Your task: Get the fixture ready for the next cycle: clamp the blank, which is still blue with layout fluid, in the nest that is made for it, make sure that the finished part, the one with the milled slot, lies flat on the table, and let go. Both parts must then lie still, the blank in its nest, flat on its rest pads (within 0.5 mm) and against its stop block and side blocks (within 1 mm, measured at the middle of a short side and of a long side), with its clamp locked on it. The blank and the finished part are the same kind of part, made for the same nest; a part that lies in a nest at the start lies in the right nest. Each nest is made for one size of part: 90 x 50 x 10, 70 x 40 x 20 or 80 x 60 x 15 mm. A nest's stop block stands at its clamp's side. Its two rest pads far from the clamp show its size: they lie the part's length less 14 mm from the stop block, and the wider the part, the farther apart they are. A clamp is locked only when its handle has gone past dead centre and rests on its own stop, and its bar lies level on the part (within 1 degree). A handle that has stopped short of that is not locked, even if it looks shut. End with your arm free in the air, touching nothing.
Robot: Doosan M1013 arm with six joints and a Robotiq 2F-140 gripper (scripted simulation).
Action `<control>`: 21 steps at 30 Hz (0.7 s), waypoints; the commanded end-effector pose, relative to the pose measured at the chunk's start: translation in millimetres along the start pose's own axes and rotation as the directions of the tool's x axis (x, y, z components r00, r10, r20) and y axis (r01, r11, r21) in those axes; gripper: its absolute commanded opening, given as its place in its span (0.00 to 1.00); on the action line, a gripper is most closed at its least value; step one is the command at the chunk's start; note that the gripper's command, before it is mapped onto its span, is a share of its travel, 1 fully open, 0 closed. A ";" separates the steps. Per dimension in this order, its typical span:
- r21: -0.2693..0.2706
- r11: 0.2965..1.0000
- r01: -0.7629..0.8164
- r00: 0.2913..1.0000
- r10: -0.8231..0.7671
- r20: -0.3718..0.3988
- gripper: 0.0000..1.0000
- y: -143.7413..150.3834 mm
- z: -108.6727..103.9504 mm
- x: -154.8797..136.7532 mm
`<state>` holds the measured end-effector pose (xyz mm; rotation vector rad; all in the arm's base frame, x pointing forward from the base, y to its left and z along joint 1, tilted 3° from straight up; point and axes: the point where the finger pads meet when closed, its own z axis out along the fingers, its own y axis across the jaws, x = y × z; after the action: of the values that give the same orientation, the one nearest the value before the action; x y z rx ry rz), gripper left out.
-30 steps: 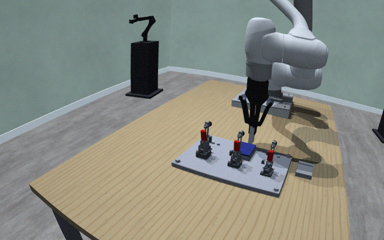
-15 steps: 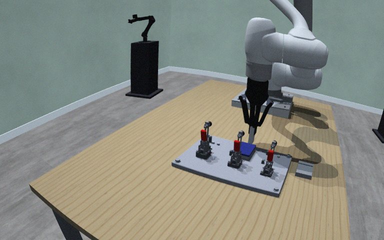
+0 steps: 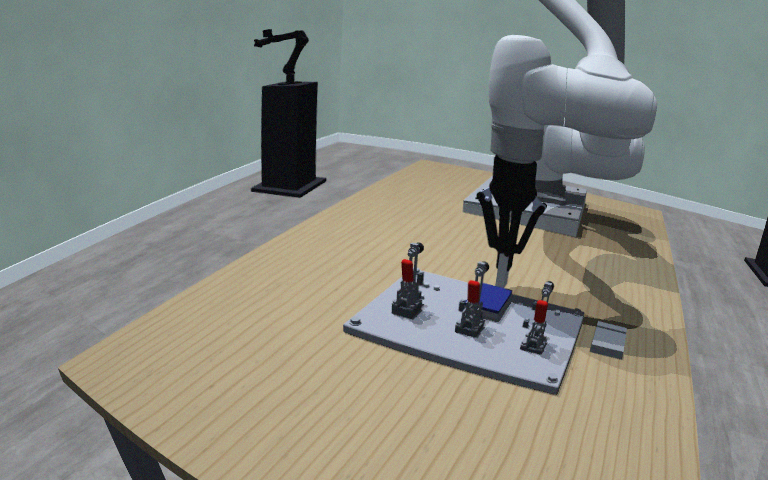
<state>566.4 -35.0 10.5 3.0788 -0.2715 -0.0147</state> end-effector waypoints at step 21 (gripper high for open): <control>0.000 1.000 0.000 1.000 0.000 0.000 0.00 0.0 -0.1 4.4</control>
<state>570.4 -35.7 10.5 3.0788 -0.2715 -0.0147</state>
